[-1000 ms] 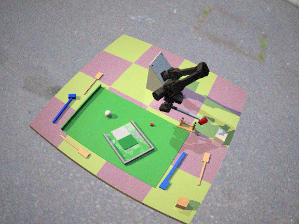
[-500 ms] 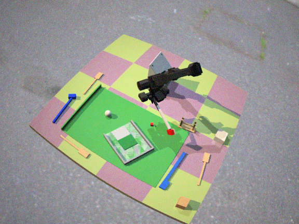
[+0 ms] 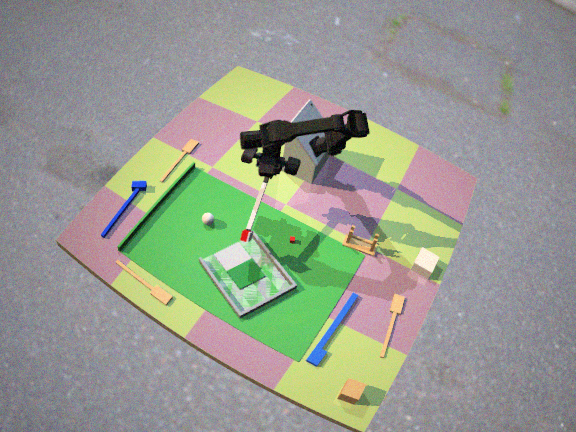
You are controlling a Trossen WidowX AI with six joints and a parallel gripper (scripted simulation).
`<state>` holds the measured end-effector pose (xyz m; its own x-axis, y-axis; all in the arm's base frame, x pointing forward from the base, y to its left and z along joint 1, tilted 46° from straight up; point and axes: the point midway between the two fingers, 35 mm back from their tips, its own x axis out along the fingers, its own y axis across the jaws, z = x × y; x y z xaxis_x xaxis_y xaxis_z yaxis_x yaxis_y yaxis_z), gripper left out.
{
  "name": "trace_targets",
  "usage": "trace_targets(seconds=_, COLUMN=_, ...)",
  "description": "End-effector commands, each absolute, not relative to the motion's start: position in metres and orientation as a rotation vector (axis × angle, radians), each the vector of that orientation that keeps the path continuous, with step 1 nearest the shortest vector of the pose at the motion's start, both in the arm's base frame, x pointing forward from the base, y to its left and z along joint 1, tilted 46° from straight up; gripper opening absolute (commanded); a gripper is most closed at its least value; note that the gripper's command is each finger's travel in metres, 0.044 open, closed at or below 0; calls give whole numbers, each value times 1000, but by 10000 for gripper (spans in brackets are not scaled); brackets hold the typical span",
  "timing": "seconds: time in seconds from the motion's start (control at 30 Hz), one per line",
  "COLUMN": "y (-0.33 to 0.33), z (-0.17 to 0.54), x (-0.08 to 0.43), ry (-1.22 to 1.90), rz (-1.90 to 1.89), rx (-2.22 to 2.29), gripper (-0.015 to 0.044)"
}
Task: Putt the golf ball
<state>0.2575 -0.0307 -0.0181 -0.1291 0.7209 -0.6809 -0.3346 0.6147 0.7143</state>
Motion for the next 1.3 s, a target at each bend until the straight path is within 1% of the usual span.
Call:
trace_targets(seconds=0.0, y=-55, z=-38, x=249, ry=1532, rz=791, rx=468, gripper=0)
trace_targets(seconds=0.4, y=-100, z=-81, x=224, ry=1741, rz=407, rx=801, gripper=0)
trace_targets(seconds=0.7, y=-99, z=-84, x=224, ry=1743, rz=402, rx=806, gripper=0)
trace_targets(seconds=1.0, y=-73, z=-109, x=218, ry=1742, rz=403, rx=807, gripper=0)
trace_targets(seconds=1.27, y=-68, z=-113, x=218, ry=1742, rz=403, rx=807, gripper=0)
